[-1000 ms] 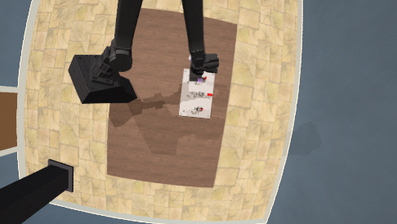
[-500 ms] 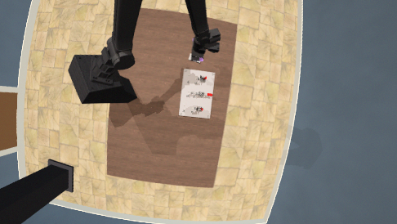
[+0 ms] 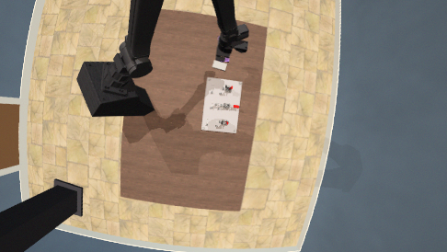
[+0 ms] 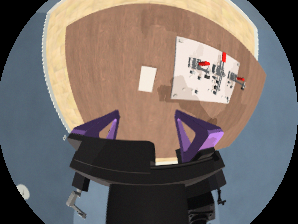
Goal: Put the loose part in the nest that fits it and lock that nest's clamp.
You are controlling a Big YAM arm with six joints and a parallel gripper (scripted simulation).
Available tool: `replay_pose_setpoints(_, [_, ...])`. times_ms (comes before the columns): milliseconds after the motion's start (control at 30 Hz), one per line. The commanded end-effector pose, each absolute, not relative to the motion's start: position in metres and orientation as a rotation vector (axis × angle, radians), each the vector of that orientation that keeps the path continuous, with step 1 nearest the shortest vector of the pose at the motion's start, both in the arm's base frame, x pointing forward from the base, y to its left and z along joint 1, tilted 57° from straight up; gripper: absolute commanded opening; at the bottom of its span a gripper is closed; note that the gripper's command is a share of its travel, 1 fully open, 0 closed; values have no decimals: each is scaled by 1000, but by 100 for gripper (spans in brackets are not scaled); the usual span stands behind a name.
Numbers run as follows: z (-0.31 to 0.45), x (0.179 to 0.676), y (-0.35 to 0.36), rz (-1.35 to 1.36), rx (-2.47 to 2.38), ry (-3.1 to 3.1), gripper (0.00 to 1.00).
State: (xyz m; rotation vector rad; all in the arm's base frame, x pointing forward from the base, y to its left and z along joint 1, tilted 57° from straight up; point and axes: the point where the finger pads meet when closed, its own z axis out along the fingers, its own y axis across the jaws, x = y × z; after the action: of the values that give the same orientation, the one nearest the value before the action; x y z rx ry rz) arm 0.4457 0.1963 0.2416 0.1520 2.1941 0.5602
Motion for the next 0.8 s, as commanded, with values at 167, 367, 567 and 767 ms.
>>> replay_pose_setpoints(167, [256,448,200,575,170,2181,92])
replay_pose_setpoints(367, [256,448,200,574,168,2181,92])
replay_pose_setpoints(567, [256,448,200,593,206,2182,92])
replay_pose_setpoints(767, [256,448,200,644,307,2181,92])
